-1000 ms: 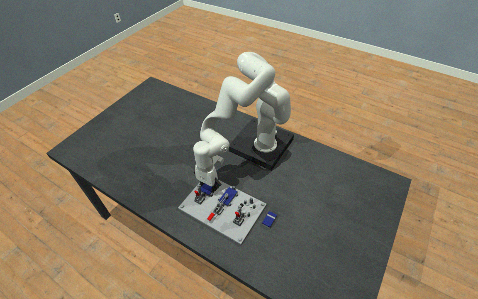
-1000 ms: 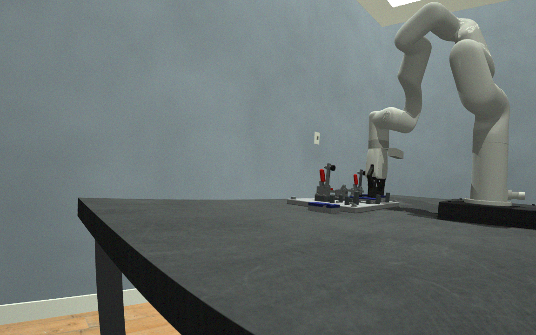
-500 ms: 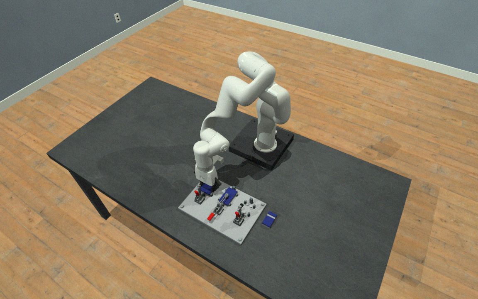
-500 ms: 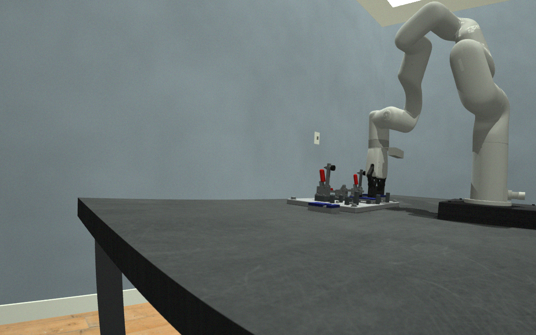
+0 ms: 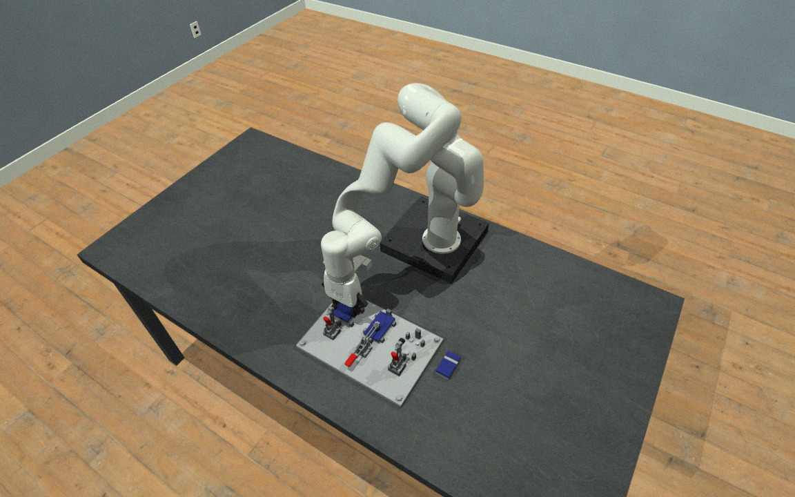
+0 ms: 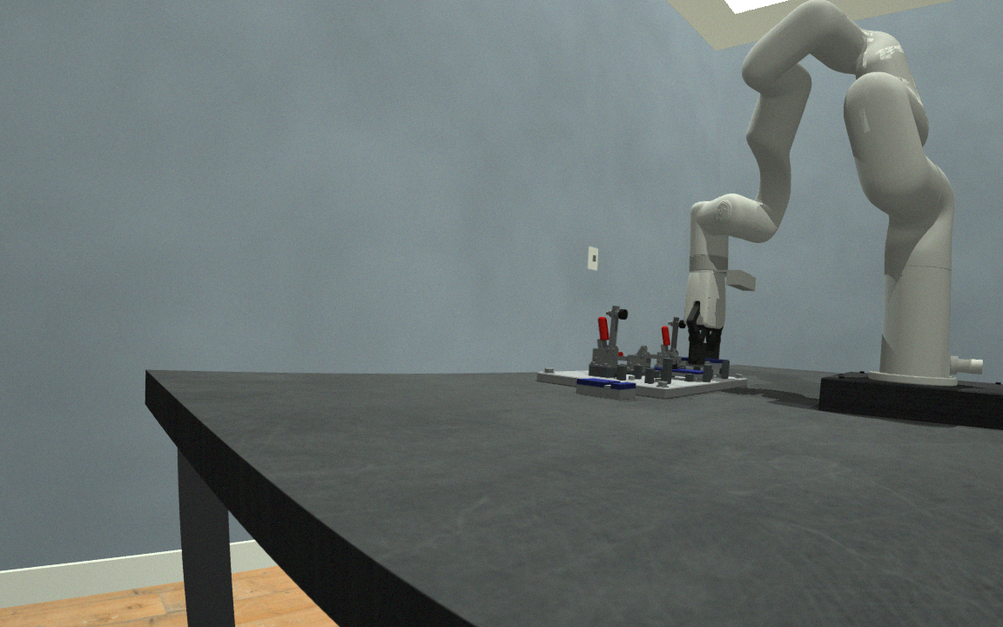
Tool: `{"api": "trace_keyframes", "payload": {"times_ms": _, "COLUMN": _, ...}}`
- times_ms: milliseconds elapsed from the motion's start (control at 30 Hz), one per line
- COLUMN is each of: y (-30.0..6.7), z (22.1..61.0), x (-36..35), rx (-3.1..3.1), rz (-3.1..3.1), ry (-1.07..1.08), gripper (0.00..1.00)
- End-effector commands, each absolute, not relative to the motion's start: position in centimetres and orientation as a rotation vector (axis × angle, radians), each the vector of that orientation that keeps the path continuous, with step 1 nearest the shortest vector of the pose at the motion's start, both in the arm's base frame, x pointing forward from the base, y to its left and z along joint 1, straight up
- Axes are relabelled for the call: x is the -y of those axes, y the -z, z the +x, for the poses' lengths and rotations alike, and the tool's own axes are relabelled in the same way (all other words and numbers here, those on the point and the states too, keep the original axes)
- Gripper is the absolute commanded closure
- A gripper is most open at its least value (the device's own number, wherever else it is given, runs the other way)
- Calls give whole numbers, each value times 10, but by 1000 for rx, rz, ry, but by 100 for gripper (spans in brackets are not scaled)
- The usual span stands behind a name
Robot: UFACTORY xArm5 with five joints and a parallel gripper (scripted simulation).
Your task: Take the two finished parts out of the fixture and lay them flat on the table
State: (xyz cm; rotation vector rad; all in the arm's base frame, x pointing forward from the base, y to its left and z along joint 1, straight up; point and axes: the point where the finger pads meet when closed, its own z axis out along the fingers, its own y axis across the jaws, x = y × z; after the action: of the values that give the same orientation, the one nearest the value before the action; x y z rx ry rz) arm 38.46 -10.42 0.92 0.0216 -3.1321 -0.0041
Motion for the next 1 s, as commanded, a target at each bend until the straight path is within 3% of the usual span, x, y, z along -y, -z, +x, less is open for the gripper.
{"api": "trace_keyframes", "payload": {"times_ms": 0, "y": -15, "z": 386, "x": 105, "rx": 3135, "rz": 22, "ry": 3, "gripper": 100}}
{"api": "trace_keyframes", "payload": {"times_ms": 967, "y": -34, "z": 386, "x": 105, "rx": 3135, "rz": 22, "ry": 3, "gripper": 100}}
